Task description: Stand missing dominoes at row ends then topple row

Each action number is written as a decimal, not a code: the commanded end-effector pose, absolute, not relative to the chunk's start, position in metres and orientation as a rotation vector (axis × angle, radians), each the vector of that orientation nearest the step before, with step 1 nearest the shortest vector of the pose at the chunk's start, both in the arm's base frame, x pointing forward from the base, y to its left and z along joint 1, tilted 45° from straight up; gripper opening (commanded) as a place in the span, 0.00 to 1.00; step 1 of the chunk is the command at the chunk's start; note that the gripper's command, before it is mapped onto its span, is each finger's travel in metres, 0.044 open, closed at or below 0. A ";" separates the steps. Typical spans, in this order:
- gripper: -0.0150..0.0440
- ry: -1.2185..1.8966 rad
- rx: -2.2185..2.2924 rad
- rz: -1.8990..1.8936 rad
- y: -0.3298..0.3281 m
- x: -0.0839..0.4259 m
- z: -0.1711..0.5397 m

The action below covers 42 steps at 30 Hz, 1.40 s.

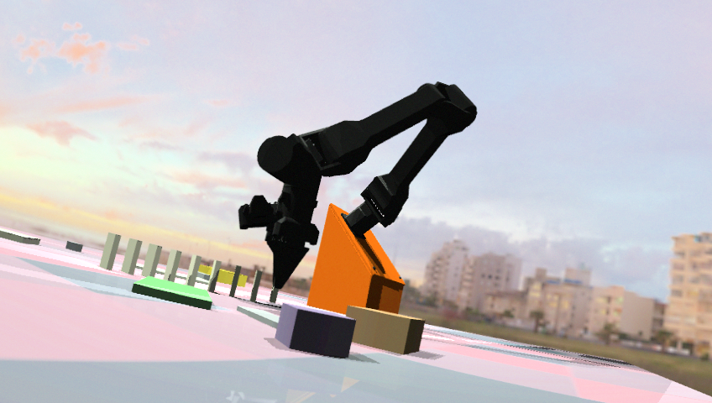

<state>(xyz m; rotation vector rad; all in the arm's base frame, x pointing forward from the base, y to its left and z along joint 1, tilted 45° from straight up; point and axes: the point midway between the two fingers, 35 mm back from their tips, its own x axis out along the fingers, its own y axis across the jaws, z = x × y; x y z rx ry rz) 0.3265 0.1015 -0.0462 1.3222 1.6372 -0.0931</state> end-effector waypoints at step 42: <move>1.00 1.661 1.509 -0.321 0.140 0.295 0.078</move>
